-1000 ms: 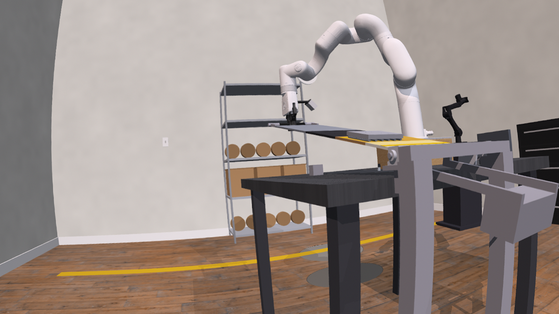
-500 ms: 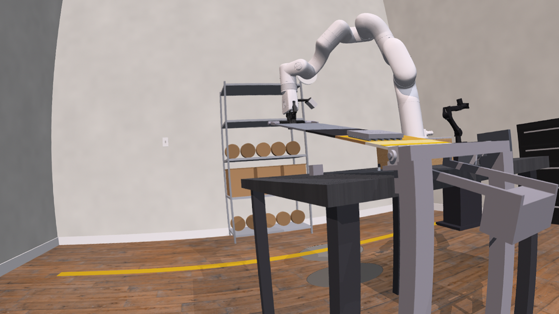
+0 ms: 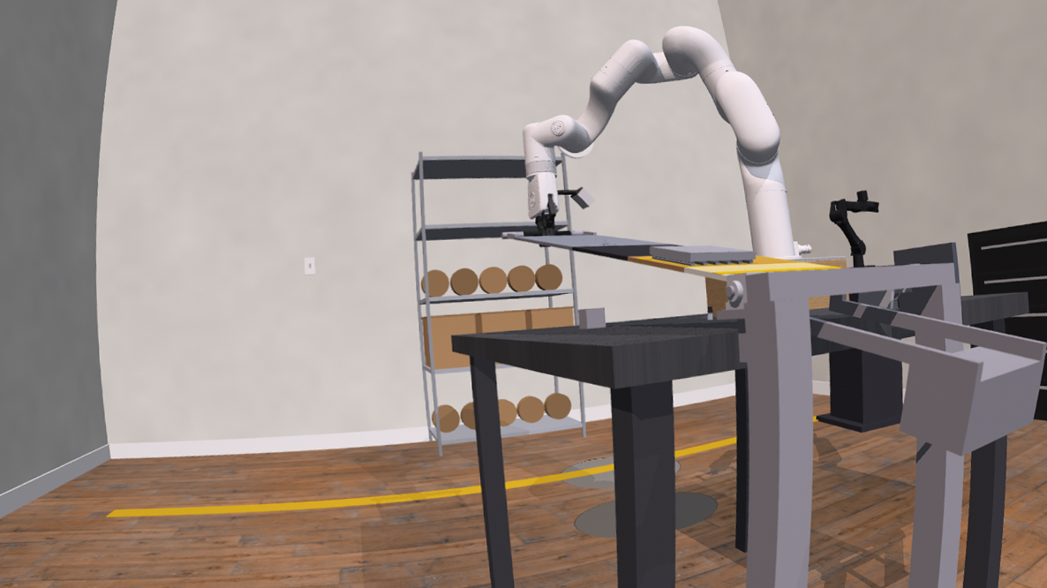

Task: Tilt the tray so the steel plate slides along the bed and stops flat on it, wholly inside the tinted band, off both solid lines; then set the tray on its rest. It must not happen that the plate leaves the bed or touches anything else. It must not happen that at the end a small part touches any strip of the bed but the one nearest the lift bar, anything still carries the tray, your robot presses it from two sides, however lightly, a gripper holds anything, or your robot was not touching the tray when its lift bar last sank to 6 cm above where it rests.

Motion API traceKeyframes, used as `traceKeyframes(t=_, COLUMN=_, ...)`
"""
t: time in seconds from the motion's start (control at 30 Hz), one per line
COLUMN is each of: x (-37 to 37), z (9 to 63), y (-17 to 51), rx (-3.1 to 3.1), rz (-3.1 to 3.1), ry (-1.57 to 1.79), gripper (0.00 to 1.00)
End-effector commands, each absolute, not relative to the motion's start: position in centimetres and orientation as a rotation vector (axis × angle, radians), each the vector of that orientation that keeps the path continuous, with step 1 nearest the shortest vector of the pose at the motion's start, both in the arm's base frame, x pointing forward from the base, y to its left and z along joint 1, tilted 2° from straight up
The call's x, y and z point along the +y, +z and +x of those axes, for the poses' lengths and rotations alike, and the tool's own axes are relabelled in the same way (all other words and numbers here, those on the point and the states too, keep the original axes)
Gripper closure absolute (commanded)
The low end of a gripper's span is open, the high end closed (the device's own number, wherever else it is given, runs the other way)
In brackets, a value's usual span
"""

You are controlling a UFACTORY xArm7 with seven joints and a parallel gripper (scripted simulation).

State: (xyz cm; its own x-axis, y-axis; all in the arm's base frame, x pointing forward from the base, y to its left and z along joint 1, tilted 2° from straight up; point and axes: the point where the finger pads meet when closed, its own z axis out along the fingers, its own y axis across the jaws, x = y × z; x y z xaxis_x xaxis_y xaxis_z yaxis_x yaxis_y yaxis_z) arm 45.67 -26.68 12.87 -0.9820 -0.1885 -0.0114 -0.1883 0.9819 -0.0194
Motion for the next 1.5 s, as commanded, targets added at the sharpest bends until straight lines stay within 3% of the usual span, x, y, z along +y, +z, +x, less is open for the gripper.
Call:
traceKeyframes(t=0.0, x=-26.7, z=45.8, y=13.1, rx=3.11, rz=-0.296, ry=-0.033, gripper=1.0)
traceKeyframes(t=0.2, x=-24.6, z=45.3, y=21.0, rx=3.11, rz=-0.296, ry=-0.033, gripper=1.0)
traceKeyframes(t=0.4, x=-26.6, z=45.8, y=13.6, rx=3.11, rz=-0.296, ry=-0.033, gripper=1.0)
traceKeyframes(t=1.13, x=-26.8, z=45.8, y=13.0, rx=3.11, rz=-0.296, ry=-0.033, gripper=1.0)
traceKeyframes(t=1.33, x=-24.6, z=45.3, y=20.9, rx=3.11, rz=-0.296, ry=-0.033, gripper=1.0)
traceKeyframes(t=1.47, x=-26.2, z=45.7, y=15.4, rx=3.11, rz=-0.296, ry=-0.033, gripper=1.0)
